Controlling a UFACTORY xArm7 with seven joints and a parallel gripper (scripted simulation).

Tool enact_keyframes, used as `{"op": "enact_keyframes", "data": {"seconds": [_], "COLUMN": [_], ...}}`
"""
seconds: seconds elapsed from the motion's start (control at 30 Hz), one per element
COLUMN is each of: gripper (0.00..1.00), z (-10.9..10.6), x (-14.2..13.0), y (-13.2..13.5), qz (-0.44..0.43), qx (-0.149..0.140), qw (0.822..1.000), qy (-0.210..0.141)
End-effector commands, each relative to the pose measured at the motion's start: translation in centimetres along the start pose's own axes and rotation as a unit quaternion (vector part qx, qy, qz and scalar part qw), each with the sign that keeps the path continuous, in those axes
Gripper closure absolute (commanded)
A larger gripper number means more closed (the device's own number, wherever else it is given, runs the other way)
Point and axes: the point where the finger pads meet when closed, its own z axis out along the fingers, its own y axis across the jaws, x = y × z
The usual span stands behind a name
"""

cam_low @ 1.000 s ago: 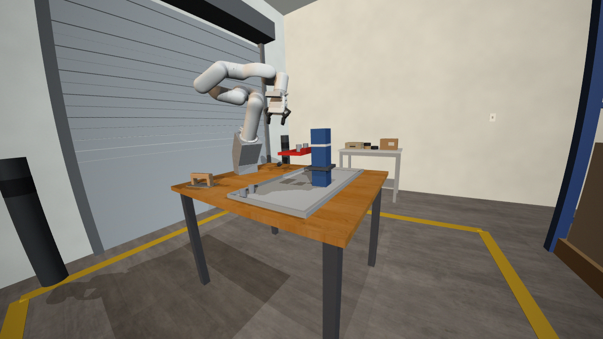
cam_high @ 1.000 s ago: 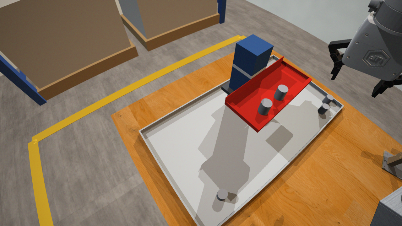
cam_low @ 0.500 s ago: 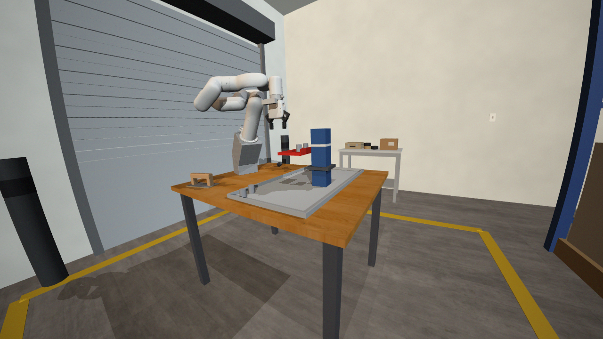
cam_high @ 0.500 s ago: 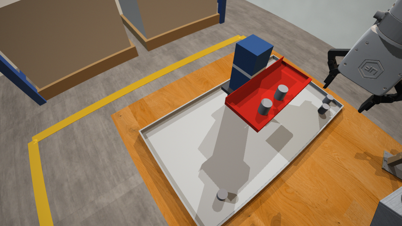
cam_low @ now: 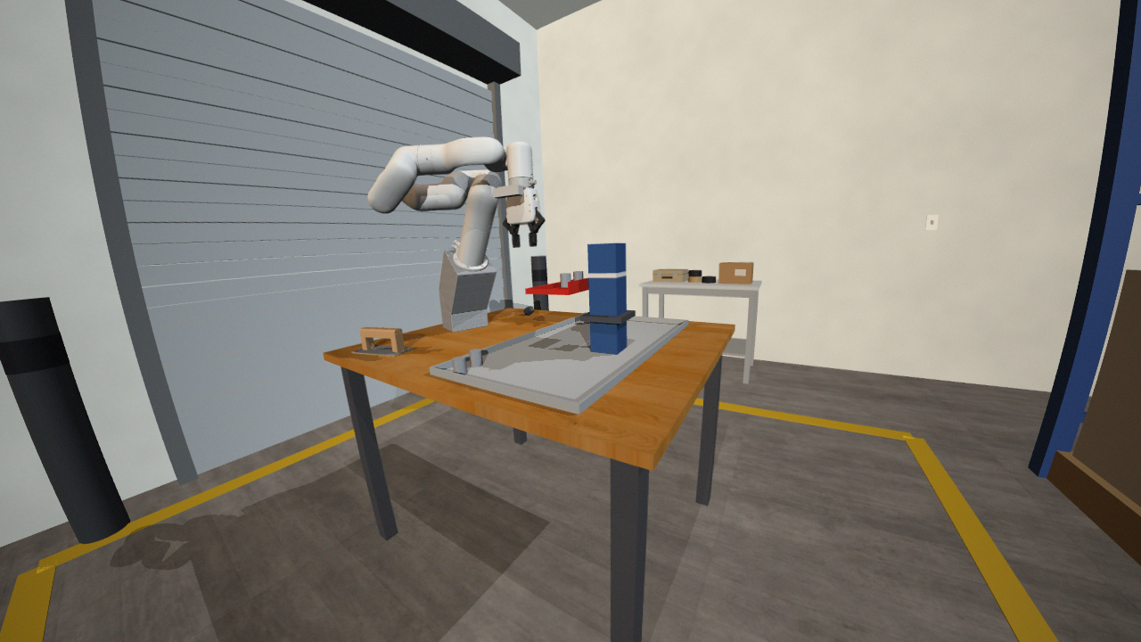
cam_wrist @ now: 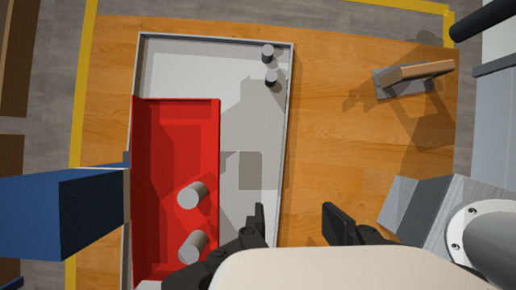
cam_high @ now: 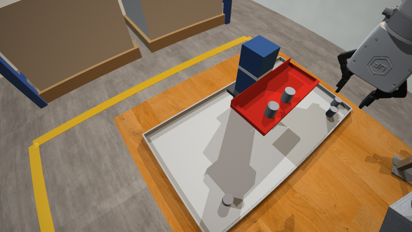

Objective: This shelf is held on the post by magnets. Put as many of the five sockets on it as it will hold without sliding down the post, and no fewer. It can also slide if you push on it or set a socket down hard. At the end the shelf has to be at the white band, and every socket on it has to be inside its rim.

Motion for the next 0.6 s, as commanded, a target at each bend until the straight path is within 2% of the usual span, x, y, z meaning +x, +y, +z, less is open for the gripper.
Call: {"op": "enact_keyframes", "data": {"seconds": [0.0,0.03,0.07,0.1,0.13,0.17,0.2,0.23,0.33,0.4,0.47,0.5,0.53,0.57], "gripper": [0.39,0.39,0.39,0.39,0.39,0.39,0.39,0.39,0.39,0.39,0.39,0.39,0.39,0.39], "z": [0.0,0.1,0.1,0.4,0.4,0.8,0.8,1.2,1.2,2.3,2.3,2.9,2.9,3.4], "x": [4.6,6.4,6.4,8.5,8.5,10.8,10.8,13.0,13.0,17.3,17.3,19.2,19.2,20.7], "y": [-1.4,-1.5,-1.5,-1.5,-1.5,-1.2,-1.2,-0.6,-0.6,1.3,1.3,2.4,2.4,3.6], "qz": [-0.008,-0.009,-0.009,-0.009,-0.009,-0.009,-0.009,-0.008,-0.008,-0.004,-0.004,-0.002,-0.002,0.000], "qx": [0.004,0.005,0.005,0.007,0.007,0.008,0.008,0.009,0.009,0.009,0.009,0.008,0.008,0.007], "qw": [1.000,1.000,1.000,1.000,1.000,1.000,1.000,1.000,1.000,1.000,1.000,1.000,1.000,1.000], "qy": [-0.014,-0.016,-0.016,-0.016,-0.016,-0.016,-0.016,-0.015,-0.015,-0.010,-0.010,-0.007,-0.007,-0.005]}}
